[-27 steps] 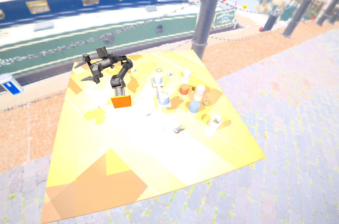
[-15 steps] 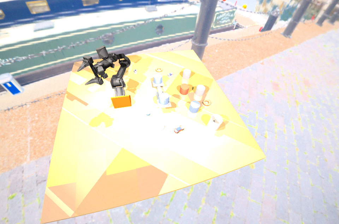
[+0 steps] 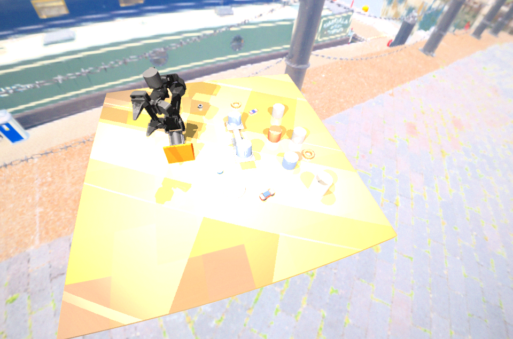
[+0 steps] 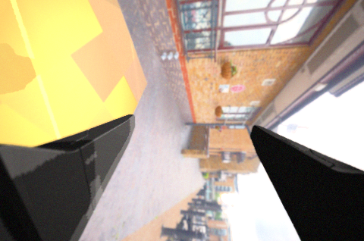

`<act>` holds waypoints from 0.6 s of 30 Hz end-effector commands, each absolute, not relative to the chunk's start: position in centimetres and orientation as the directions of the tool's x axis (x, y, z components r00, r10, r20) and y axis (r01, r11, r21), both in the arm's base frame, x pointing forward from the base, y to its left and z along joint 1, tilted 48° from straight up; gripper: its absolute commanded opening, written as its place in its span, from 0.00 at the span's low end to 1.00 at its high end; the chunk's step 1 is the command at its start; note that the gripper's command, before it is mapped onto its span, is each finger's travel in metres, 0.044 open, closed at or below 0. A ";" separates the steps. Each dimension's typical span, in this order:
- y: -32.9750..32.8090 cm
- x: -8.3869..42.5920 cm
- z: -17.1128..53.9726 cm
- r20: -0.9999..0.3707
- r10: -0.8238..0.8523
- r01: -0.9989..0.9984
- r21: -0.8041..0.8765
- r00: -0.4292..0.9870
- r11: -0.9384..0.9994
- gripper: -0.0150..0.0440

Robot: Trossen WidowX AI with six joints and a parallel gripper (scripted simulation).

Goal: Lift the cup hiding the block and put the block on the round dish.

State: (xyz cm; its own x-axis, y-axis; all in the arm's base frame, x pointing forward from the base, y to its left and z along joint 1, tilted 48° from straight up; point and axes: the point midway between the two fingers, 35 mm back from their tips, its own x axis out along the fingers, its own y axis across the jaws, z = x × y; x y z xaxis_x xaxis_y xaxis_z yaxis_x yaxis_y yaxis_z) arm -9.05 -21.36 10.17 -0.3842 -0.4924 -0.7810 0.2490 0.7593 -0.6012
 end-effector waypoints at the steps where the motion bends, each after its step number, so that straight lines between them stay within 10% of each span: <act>1: -21.7 -6.7 9.4 -0.840 -0.476 0.262 -0.536 -0.260 0.803 1.00; 18: -19.9 3.4 7.4 -0.949 -0.207 0.256 -0.144 0.238 0.956 1.00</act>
